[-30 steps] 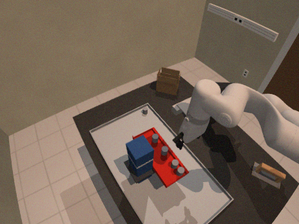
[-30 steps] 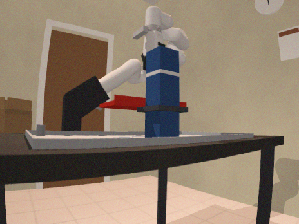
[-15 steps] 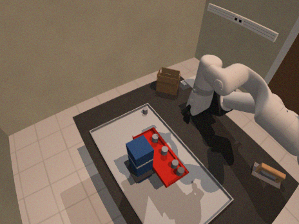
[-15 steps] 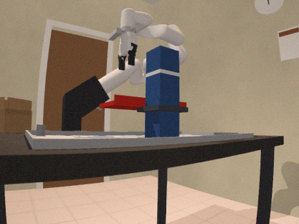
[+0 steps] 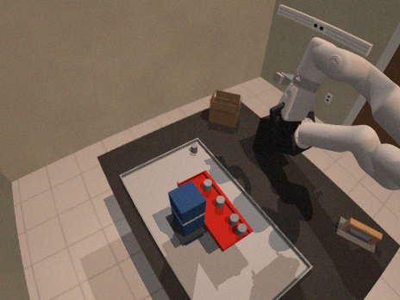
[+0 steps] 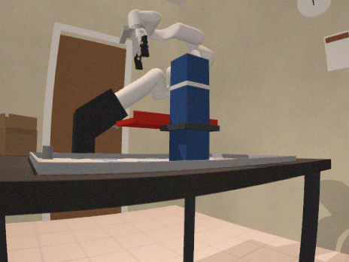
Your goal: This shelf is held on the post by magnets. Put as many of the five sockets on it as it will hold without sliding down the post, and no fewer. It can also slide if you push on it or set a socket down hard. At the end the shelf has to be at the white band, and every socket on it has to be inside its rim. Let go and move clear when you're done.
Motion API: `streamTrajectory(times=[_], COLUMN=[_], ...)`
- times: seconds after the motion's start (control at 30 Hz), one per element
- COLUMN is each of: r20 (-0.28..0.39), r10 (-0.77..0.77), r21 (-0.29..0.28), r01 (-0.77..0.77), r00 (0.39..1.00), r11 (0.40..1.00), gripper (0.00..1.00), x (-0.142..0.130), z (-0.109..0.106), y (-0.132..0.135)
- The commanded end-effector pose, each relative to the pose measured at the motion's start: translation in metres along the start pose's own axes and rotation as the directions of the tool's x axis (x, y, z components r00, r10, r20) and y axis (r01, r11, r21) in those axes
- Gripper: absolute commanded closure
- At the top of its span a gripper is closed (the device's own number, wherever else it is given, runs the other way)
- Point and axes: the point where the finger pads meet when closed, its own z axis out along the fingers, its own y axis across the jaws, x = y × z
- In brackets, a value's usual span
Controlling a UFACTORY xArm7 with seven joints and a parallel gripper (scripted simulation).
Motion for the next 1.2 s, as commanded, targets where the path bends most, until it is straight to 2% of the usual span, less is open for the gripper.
streamTrajectory(times=[0.0, 0.03, 0.07, 0.1, 0.13, 0.17, 0.23, 0.27, 0.33, 0.4, 0.5, 1.17], r20=[0.016, 0.016, 0.035, 0.035, 0.055, 0.055, 0.092, 0.092, 0.121, 0.121, 0.144, 0.147], r10=[0.055, 0.055, 0.07, 0.07, 0.081, 0.081, 0.091, 0.091, 0.09, 0.09, 0.083, 0.082], r21=[0.155, 0.155, 0.216, 0.216, 0.274, 0.274, 0.375, 0.375, 0.45, 0.45, 0.509, 0.519], r01=[-0.057, -0.057, -0.076, -0.076, -0.094, -0.094, -0.119, -0.119, -0.135, -0.135, -0.146, -0.148], r00=[0.998, 0.998, 0.997, 0.997, 0.995, 0.995, 0.992, 0.992, 0.989, 0.989, 0.986, 0.986], r11=[0.986, 0.986, 0.973, 0.973, 0.957, 0.957, 0.919, 0.919, 0.883, 0.883, 0.848, 0.842], gripper=[0.0, 0.0, 0.0, 0.0, 0.0, 0.0, 0.0, 0.0, 0.0, 0.0, 0.0, 0.0], x=[-0.015, -0.015, -0.021, -0.021, -0.027, -0.027, -0.04, -0.04, -0.05, -0.05, -0.059, -0.061], z=[-0.047, -0.047, -0.059, -0.059, -0.069, -0.069, -0.084, -0.084, -0.094, -0.094, -0.101, -0.102], y=[0.023, 0.023, 0.032, 0.032, 0.041, 0.041, 0.055, 0.055, 0.066, 0.066, 0.074, 0.075])
